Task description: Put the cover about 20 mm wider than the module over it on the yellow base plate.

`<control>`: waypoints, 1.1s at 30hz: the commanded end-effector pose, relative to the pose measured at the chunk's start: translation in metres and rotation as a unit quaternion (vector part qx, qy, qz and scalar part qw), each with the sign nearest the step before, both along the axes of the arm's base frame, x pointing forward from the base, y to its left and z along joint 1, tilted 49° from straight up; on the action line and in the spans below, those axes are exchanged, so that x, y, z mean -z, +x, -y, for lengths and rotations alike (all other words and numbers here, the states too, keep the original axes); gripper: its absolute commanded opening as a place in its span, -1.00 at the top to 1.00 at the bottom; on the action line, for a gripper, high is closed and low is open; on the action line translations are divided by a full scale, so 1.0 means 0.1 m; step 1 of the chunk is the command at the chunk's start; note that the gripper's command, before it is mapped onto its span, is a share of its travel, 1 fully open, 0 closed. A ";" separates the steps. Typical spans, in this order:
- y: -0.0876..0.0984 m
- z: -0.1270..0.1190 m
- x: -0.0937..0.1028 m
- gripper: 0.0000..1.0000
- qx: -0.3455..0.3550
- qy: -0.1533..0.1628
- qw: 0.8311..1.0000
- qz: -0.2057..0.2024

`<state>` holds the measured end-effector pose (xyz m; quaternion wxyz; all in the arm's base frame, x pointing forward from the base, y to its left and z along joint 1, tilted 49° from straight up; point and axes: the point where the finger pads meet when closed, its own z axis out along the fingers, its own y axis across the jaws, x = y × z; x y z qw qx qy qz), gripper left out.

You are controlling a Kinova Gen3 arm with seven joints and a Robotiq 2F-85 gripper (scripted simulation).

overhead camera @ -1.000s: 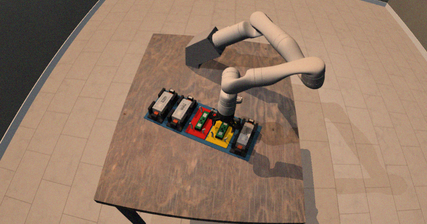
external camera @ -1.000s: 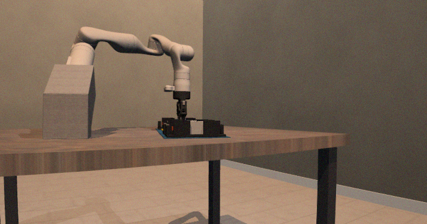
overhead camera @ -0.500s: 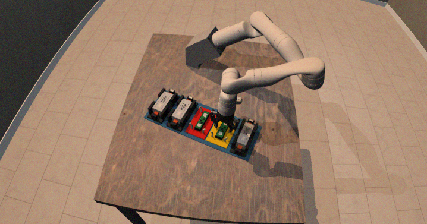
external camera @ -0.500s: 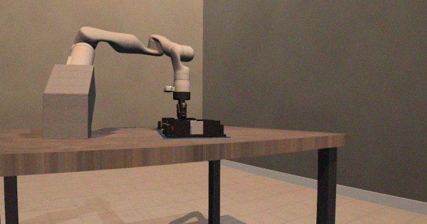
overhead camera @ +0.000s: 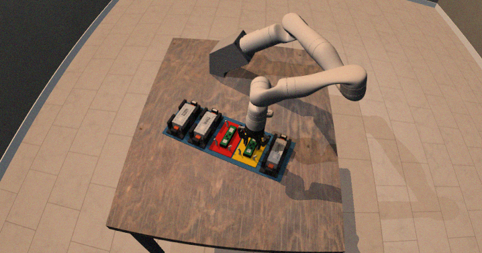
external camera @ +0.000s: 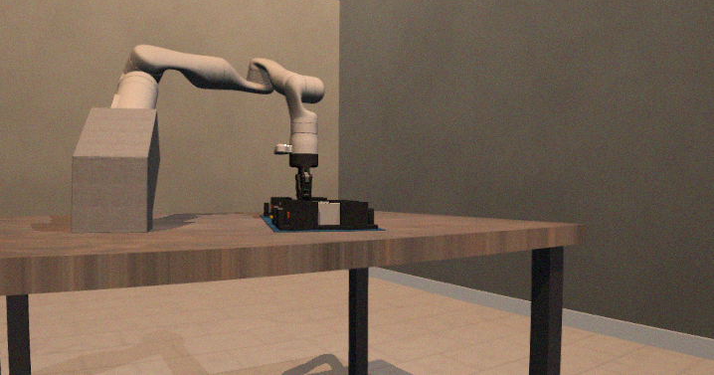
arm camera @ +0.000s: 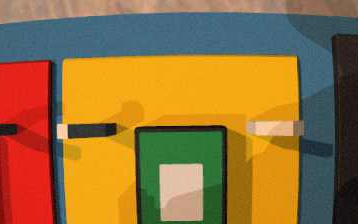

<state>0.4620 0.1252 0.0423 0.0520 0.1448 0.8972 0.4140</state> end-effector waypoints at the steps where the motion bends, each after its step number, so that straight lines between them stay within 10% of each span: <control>1: 0.00 0.01 0.00 -0.11 0.001 0.000 1.000 0.001; 12: 0.00 0.01 0.00 -0.11 0.001 0.000 1.000 0.001; 13: 0.00 0.01 0.00 1.00 0.001 0.000 1.000 0.001; 33: 0.00 0.01 0.00 1.00 0.001 0.000 1.000 0.001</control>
